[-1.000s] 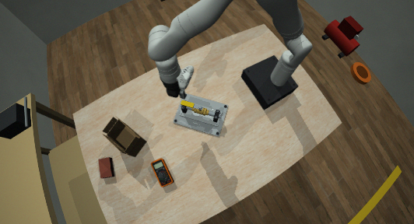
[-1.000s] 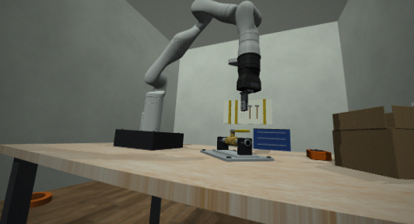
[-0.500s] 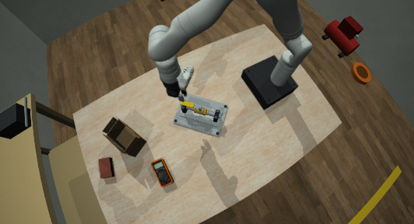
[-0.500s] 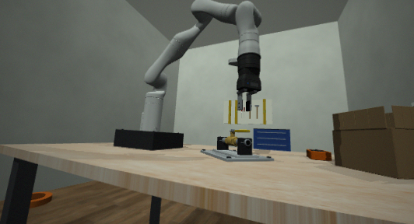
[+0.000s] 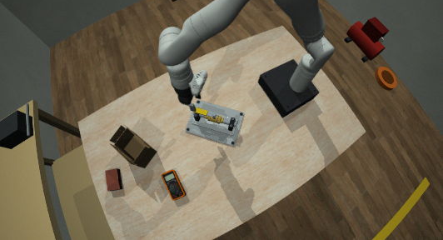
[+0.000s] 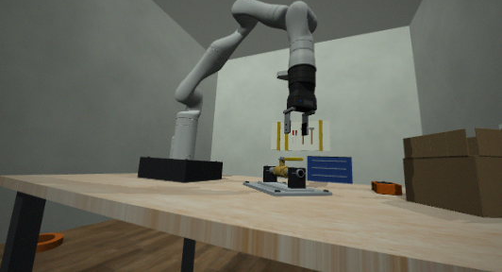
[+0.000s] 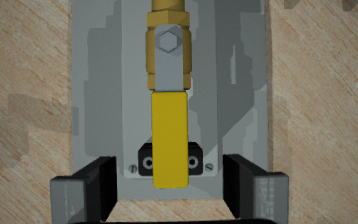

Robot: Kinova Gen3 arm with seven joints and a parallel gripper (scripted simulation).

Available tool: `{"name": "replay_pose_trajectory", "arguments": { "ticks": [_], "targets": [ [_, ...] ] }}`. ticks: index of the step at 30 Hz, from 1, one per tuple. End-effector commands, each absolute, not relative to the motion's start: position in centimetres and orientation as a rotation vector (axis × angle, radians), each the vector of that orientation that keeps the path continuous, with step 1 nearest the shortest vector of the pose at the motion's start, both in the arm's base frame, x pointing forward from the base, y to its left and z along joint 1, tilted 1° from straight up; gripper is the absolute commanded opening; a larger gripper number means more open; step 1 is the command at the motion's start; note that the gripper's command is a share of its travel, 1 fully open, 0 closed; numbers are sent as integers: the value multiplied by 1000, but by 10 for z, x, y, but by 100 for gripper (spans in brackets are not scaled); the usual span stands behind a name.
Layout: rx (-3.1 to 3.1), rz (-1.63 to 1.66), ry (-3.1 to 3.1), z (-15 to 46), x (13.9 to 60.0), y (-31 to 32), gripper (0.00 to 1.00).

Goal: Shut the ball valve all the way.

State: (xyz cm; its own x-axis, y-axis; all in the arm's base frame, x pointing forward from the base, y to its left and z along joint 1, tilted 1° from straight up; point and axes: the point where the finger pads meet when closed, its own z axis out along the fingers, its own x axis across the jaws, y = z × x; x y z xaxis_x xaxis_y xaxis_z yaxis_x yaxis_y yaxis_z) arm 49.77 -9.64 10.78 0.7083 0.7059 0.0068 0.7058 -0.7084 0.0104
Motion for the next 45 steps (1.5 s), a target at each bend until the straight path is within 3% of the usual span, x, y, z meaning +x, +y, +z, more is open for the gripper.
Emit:
{"name": "replay_pose_trajectory", "arguments": {
  "ticks": [1, 45],
  "targets": [
    [2896, 19, 1196, 109, 498, -97, 100],
    [2896, 19, 1196, 77, 499, -97, 100]
  ]
}}
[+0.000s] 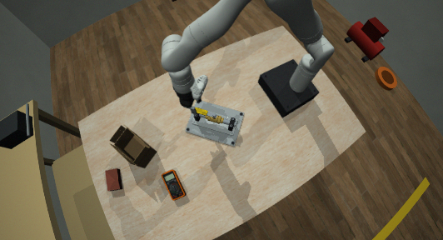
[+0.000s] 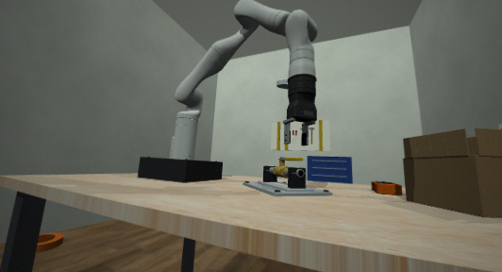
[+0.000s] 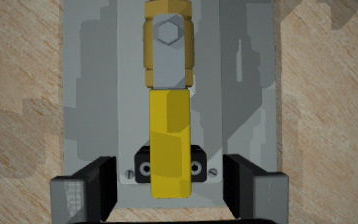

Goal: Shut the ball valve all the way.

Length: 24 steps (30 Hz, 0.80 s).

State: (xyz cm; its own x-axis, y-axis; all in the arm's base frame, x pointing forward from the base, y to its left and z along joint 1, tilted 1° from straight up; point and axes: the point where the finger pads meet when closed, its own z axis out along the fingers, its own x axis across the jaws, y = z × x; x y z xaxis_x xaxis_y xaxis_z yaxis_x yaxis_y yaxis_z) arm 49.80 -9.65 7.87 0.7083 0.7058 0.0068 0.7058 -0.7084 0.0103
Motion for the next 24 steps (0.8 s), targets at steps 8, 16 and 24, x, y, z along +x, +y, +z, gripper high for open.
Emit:
{"name": "replay_pose_trajectory", "arguments": {
  "ticks": [8, 16, 24],
  "targets": [
    [2896, 19, 1196, 63, 499, -97, 100],
    [2896, 19, 1196, 56, 499, -97, 100],
    [2896, 19, 1196, 51, 499, -97, 100]
  ]
}}
